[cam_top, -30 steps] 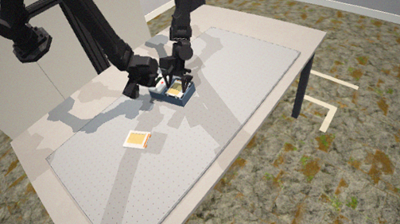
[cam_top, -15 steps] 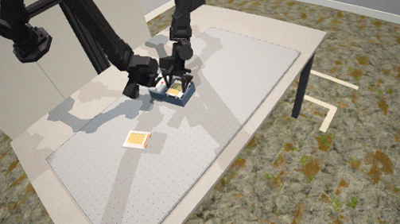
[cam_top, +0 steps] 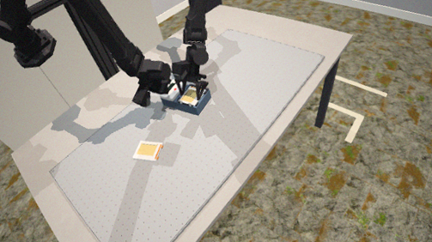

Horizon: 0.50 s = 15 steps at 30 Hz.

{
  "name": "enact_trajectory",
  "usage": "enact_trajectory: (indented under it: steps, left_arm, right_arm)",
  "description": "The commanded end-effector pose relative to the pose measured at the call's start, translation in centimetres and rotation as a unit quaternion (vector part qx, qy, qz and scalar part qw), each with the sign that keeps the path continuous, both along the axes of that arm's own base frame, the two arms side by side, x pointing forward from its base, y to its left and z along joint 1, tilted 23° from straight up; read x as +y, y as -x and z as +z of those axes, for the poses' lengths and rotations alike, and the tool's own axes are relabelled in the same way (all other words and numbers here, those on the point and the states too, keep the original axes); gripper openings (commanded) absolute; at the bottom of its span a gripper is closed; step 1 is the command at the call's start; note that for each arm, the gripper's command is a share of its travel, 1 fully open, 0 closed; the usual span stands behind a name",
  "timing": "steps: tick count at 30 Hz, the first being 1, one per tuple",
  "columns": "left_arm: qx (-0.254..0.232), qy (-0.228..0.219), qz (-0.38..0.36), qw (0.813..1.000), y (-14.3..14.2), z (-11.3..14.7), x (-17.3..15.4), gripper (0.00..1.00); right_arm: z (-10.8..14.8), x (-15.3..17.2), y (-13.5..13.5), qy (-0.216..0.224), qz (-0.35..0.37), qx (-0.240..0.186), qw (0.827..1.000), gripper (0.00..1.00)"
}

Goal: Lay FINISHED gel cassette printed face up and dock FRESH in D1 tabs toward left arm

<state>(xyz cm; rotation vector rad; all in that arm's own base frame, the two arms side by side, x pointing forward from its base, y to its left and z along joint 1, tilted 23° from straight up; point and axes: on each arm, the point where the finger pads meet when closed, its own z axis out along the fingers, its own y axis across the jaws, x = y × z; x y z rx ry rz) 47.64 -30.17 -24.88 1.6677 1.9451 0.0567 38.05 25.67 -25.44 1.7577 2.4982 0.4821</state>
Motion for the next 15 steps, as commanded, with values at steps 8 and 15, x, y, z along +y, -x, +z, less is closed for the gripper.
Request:
enact_trajectory:
  steps: [8,15]
  left_arm:
    - [-0.003,0.002,-0.001,1.000,-0.16,0.36,-0.28,0.00]
    - [-0.003,0.002,-0.001,1.000,-0.16,0.36,-0.28,0.00]
  right_arm:
    - [-0.20,0.05,-0.72,-0.005,0.002,-0.008,1.000,0.00]
    - [-0.42,0.01,-0.80,-0.005,0.002,-0.008,1.000,0.00]
